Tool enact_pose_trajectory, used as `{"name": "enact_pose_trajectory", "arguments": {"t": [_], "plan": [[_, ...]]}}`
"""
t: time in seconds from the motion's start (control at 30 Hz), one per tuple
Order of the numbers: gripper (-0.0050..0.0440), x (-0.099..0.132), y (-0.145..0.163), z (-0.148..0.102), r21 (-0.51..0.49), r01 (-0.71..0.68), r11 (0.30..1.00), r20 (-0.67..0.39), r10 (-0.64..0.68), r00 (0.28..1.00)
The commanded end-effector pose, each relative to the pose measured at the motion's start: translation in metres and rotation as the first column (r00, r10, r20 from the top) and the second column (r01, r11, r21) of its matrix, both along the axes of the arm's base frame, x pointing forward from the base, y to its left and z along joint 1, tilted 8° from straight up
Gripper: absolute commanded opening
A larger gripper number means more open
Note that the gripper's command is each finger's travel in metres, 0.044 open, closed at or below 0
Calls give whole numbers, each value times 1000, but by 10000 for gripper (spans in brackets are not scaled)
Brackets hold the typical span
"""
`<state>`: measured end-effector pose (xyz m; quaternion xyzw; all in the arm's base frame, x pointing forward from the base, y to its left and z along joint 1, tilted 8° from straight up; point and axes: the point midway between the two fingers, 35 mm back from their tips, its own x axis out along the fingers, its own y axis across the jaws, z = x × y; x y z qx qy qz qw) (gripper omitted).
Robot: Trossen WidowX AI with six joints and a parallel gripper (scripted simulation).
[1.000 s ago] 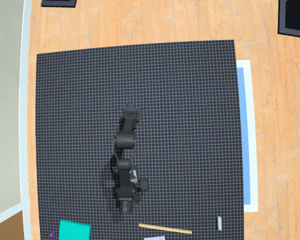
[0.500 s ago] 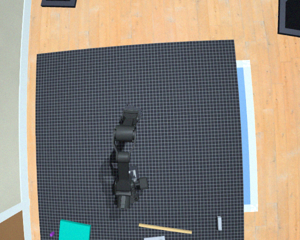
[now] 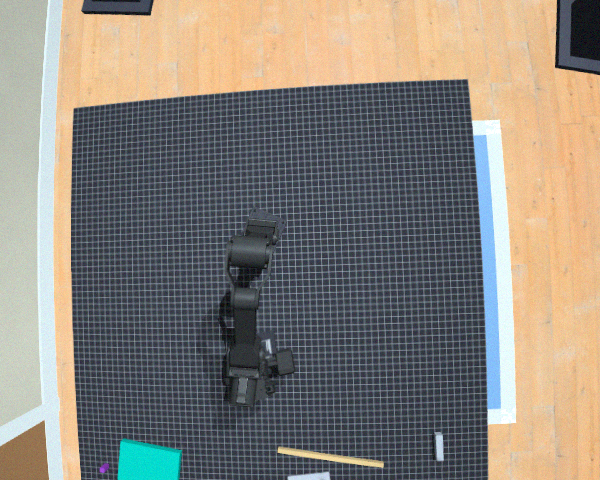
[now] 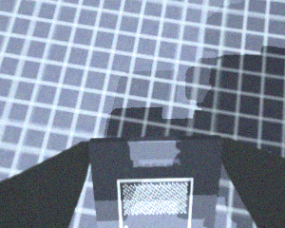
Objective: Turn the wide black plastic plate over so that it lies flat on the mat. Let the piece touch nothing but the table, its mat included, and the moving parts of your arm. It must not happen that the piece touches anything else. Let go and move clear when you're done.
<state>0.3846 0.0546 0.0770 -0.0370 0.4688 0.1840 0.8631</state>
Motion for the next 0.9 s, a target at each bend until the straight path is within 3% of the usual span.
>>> {"name": "enact_pose_trajectory", "arguments": {"t": [0.0,0.27,0.67,0.87], "plan": [[366,0,0,12,4,0,1000,38,0,999],[366,-3,-2,13,53,13,999,150,-21,988],[366,-12,-7,20,61,15,998,169,-25,985],[366,-15,-8,21,101,17,995,268,-44,963]]}}
